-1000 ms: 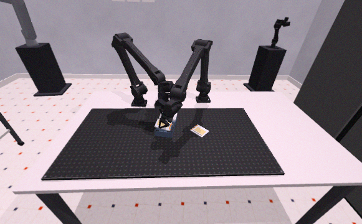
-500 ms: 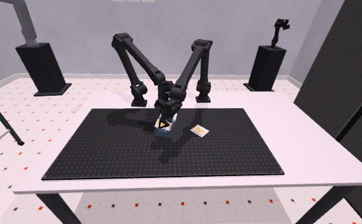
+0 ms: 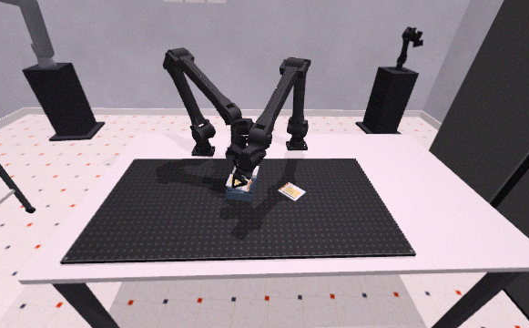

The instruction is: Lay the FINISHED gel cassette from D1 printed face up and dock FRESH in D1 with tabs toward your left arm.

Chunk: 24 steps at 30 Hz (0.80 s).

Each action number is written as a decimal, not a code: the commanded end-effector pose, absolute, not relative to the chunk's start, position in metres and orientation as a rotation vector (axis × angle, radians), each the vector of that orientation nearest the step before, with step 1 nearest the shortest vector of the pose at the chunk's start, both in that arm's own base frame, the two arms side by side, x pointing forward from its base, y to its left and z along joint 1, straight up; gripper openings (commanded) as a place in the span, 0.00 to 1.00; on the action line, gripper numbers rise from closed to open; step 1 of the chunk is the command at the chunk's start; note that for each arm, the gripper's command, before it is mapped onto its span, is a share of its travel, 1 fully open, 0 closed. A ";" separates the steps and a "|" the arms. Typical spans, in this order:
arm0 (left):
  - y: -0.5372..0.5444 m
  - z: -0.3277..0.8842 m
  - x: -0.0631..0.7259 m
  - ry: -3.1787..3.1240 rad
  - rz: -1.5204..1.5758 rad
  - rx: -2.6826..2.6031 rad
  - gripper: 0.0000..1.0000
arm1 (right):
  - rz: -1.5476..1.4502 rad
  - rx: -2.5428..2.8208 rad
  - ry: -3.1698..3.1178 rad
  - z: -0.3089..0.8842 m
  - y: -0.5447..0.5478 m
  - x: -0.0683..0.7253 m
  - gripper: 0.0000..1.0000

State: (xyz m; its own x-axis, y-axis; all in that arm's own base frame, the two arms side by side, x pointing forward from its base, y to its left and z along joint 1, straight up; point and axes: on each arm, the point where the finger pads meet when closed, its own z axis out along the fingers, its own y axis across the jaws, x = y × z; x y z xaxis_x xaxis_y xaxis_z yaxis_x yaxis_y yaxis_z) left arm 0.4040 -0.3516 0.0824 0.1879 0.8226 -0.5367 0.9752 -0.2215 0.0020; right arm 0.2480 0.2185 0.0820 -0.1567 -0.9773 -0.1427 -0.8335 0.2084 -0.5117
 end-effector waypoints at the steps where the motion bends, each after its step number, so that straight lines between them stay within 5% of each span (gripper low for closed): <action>1: -0.364 0.105 0.409 1.655 -0.595 2.103 0.00 | -0.478 -1.836 2.149 0.016 0.183 0.218 0.00; 24: -0.366 0.108 0.409 1.655 -0.595 2.101 0.00 | -0.478 -1.836 2.149 0.016 0.183 0.218 0.00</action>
State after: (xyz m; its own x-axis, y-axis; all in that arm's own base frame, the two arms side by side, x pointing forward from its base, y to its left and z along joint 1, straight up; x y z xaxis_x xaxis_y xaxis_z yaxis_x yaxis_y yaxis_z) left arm 0.4040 -0.3517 0.0823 0.1878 0.8232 -0.5358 0.9753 -0.2211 0.0021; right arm 0.2480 0.2185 0.0820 -0.1567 -0.9773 -0.1427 -0.8335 0.2084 -0.5117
